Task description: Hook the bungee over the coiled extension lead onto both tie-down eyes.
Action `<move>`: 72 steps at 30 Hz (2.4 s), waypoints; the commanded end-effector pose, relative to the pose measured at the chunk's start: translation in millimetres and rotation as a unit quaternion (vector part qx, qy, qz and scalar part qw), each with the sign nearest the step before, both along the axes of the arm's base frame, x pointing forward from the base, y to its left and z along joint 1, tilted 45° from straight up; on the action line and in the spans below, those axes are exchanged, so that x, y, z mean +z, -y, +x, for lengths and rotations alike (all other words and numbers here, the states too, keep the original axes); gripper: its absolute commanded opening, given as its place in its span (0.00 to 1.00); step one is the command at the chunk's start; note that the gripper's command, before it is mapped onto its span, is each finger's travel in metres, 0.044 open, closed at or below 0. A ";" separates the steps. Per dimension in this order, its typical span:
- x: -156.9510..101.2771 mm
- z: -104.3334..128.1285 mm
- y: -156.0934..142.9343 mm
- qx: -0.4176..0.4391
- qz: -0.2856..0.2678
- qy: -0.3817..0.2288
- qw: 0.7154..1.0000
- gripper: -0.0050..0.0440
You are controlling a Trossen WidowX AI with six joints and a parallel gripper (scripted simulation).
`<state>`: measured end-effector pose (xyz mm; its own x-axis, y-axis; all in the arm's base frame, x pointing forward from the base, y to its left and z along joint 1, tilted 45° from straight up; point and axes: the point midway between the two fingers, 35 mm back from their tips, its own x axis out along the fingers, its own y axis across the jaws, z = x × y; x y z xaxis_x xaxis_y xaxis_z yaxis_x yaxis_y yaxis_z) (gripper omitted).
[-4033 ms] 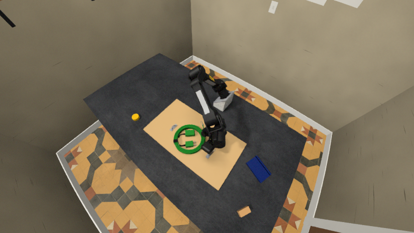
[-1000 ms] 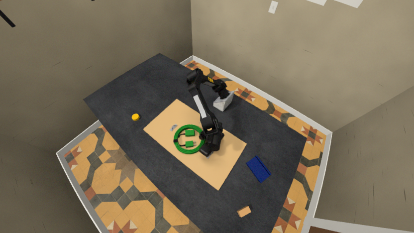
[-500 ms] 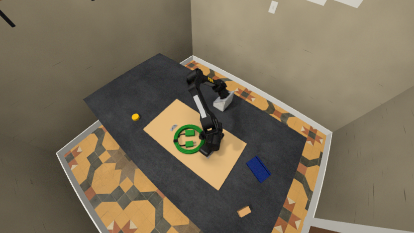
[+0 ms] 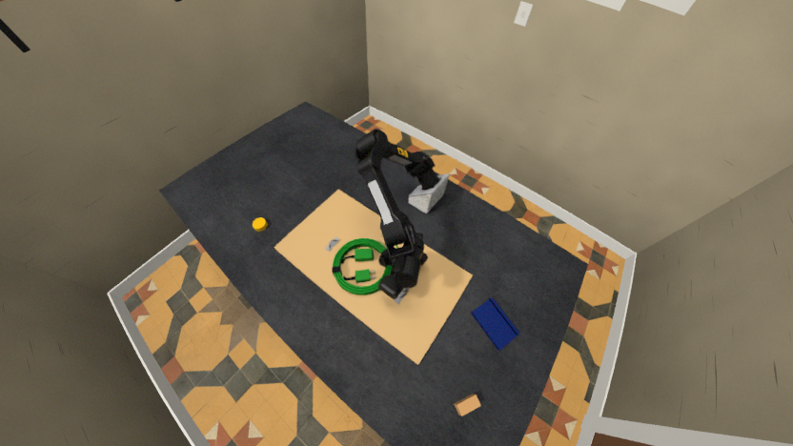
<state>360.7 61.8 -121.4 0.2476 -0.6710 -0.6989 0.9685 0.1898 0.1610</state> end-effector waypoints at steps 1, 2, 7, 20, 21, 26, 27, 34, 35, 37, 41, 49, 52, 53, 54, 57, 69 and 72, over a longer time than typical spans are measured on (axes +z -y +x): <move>8.6 6.4 -3.0 0.001 0.006 0.012 1.000 0.00; 7.8 6.4 -3.5 0.001 0.006 0.012 1.000 0.00; 7.0 6.4 -4.0 0.001 0.006 0.012 1.000 0.00; 5.1 6.0 0.0 0.002 0.006 0.011 1.000 0.00; 4.9 5.9 0.5 0.002 0.006 0.011 1.000 0.00; 3.8 5.4 3.1 0.002 0.006 0.011 1.000 0.00; 3.6 5.3 3.6 0.002 0.006 0.011 1.000 0.00; 3.7 6.2 2.6 0.001 0.007 0.013 1.000 0.00; 3.9 6.6 2.0 0.001 0.008 0.014 1.000 0.00; 3.9 6.6 2.0 0.001 0.008 0.014 1.000 0.00; 3.9 6.6 2.0 0.001 0.008 0.014 1.000 0.30; 3.9 6.6 2.0 0.001 0.008 0.014 1.000 0.41; 3.9 6.6 2.0 0.001 0.008 0.014 1.000 0.41; 3.9 6.6 2.0 0.001 0.008 0.014 1.000 0.41; 3.9 6.6 2.0 0.001 0.008 0.014 1.000 0.41; 4.6 7.6 0.9 0.001 0.009 0.016 1.000 0.46; 7.4 8.1 -1.0 -0.001 0.009 0.017 1.000 0.95; 7.5 7.4 -1.6 -0.001 0.008 0.016 1.000 1.00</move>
<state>363.5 60.6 -120.8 0.2590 -0.6657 -0.6998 0.9657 0.1926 0.1742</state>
